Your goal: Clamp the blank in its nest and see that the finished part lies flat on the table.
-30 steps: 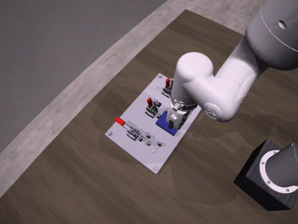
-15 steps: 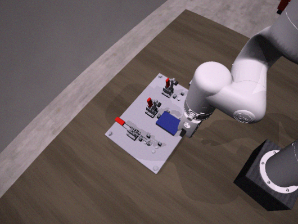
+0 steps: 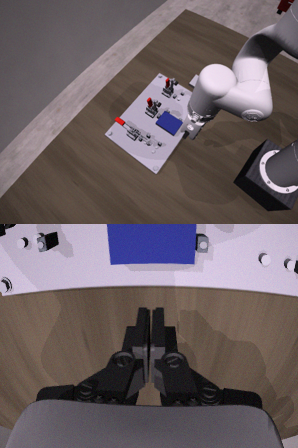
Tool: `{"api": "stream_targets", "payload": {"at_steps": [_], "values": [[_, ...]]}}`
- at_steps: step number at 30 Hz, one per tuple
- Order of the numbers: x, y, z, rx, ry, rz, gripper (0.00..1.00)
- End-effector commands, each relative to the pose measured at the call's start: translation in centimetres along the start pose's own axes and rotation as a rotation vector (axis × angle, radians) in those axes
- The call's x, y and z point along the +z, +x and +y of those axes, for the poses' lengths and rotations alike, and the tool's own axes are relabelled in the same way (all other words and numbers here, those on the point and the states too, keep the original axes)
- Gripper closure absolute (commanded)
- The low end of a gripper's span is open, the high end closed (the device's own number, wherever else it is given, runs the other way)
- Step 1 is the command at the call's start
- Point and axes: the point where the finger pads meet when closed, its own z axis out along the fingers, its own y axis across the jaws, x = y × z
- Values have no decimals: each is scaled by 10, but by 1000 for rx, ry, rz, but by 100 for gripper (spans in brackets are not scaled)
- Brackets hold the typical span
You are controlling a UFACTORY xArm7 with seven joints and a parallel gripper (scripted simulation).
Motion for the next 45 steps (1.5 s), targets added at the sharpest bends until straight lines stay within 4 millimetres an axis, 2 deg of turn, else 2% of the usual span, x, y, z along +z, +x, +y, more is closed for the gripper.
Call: {"api": "stream_targets", "payload": {"at_steps": [1, 45], "values": [[0, 1, 0, 0, 0, 2, 100], [10, 1, 0, 0, 0, 3, 100]]}}
